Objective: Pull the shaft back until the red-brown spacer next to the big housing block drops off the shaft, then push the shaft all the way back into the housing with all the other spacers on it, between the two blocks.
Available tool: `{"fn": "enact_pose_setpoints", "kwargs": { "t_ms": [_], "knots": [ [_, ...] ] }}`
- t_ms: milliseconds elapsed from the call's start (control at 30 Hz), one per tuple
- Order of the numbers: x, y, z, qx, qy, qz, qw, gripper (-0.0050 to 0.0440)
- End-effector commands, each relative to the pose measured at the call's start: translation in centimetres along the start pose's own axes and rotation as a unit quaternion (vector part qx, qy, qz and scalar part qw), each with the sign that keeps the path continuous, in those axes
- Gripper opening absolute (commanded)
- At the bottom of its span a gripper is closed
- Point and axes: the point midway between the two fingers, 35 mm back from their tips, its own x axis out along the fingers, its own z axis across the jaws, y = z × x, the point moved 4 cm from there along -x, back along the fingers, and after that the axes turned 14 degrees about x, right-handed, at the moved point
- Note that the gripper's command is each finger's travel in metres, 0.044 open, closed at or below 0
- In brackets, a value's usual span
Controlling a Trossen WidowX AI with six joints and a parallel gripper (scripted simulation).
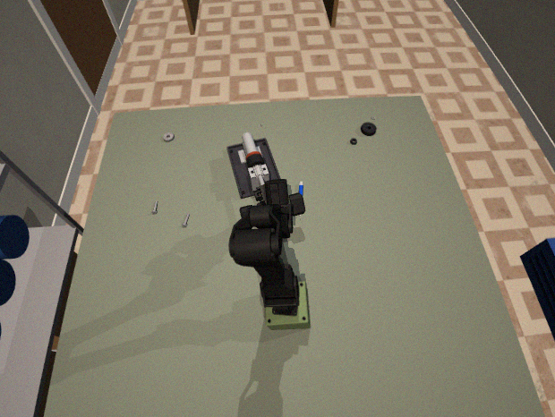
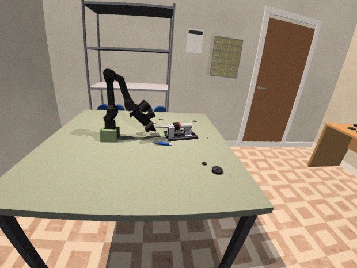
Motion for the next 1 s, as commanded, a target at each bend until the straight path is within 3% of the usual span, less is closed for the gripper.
{"fn": "enact_pose_setpoints", "kwargs": {
  "t_ms": [0, 967],
  "knots": [
    [-0.38, -0.59, 0.04, -0.005, -0.002, -0.013, 1.000, -0.0050],
    [-0.26, -0.62, 0.05, -0.003, -0.001, -0.012, 1.000, -0.0050]
  ]
}}
